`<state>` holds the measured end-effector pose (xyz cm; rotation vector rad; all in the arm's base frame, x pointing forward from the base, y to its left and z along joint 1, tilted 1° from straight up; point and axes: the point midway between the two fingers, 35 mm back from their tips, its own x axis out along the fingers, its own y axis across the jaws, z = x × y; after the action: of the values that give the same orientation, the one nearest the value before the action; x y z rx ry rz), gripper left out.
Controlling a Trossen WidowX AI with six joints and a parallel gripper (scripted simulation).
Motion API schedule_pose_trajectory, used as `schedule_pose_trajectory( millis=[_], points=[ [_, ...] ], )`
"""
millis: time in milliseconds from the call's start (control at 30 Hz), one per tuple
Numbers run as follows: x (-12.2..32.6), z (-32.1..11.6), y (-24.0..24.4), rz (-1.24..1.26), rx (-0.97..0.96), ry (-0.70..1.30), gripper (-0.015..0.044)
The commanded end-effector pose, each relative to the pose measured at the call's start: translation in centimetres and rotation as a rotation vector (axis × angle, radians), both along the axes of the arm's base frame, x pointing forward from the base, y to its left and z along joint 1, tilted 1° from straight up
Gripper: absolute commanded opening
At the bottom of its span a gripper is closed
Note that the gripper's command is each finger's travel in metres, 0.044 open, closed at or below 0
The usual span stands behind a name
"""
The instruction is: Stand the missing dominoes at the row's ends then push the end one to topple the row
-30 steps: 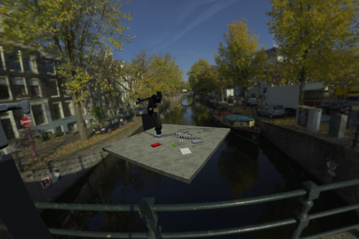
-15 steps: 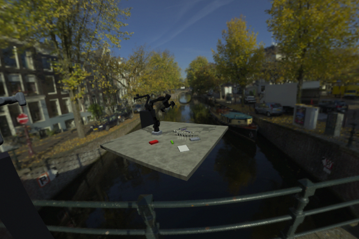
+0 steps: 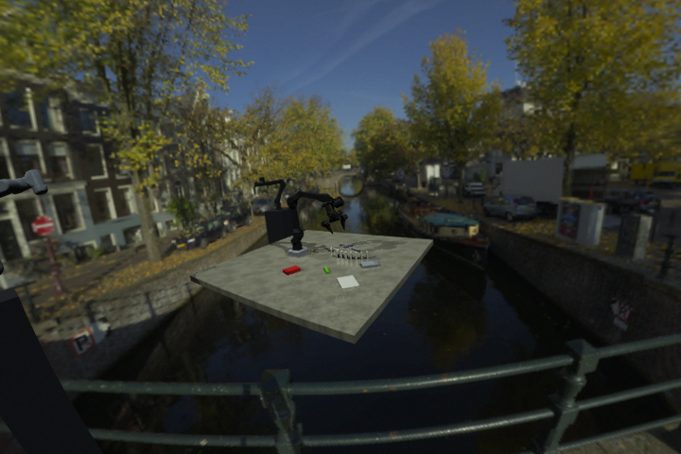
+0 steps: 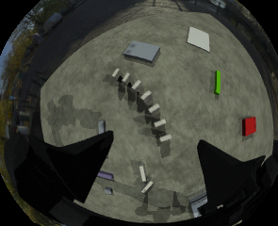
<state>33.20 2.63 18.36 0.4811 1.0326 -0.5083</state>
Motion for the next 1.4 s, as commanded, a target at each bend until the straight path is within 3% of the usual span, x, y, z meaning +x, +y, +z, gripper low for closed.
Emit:
schedule_pose_trajectory(
  millis=[0,167,400,667,1300,1367],
  points=[
    [-1.5,-4.7,3.9,0.158,0.047,0.194,0.0440],
    [-4.4,-9.3,8.0,0.324,0.106,0.415,0.0440],
    [-4.8,-9.7,7.9,0.329,0.108,0.423,0.0440],
    [-4.6,-15.9,7.9,0.329,0.108,0.423,0.0440],
    [-4.5,-17.5,8.1,0.329,0.108,0.423,0.0440],
    [-4.5,-17.5,8.1,0.329,0.108,0.423,0.0387]
  ],
)
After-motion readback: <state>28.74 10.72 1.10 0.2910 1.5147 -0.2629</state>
